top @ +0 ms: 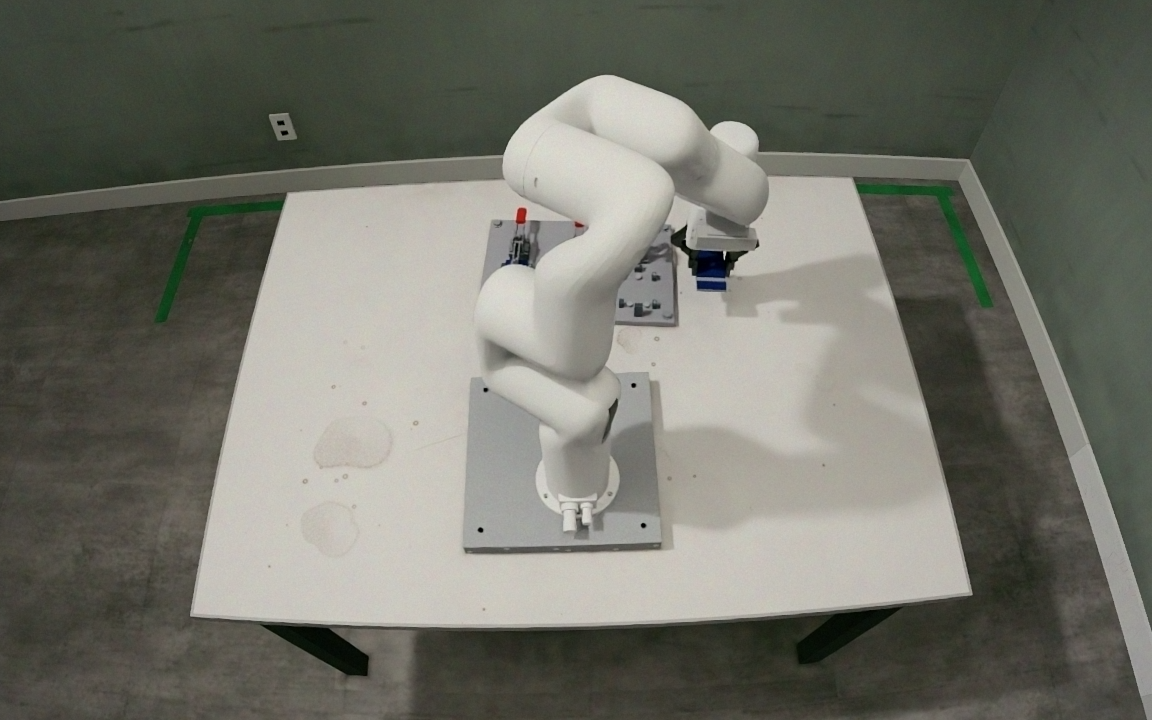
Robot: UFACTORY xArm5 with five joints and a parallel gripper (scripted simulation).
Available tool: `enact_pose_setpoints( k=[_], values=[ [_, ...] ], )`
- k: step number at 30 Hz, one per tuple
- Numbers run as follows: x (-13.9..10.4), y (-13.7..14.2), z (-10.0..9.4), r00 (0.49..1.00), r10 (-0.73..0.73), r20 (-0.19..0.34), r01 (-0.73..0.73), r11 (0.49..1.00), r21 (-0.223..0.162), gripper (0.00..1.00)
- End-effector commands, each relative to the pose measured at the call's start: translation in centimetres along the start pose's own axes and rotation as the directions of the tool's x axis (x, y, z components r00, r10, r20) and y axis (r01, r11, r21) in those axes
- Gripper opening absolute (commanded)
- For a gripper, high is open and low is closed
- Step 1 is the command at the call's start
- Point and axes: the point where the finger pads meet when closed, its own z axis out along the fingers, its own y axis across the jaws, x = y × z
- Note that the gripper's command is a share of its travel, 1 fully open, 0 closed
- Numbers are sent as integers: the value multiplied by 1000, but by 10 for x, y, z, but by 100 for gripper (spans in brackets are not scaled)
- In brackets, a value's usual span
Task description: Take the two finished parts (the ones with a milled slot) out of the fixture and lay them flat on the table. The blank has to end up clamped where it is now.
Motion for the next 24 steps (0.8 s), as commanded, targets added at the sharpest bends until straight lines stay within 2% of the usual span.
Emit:
enact_pose_setpoints(
  k=[1, 10, 24],
  values=[
    [-1, -1, -1, 1000, 0, 3, 0, 1000, 2, 0],
    [-1, -1, 4, 1000, 0, 3, 0, 1000, 2, 0],
    [-1, -1, 27, 1000, 0, 3, 0, 1000, 2, 0]
  ],
)
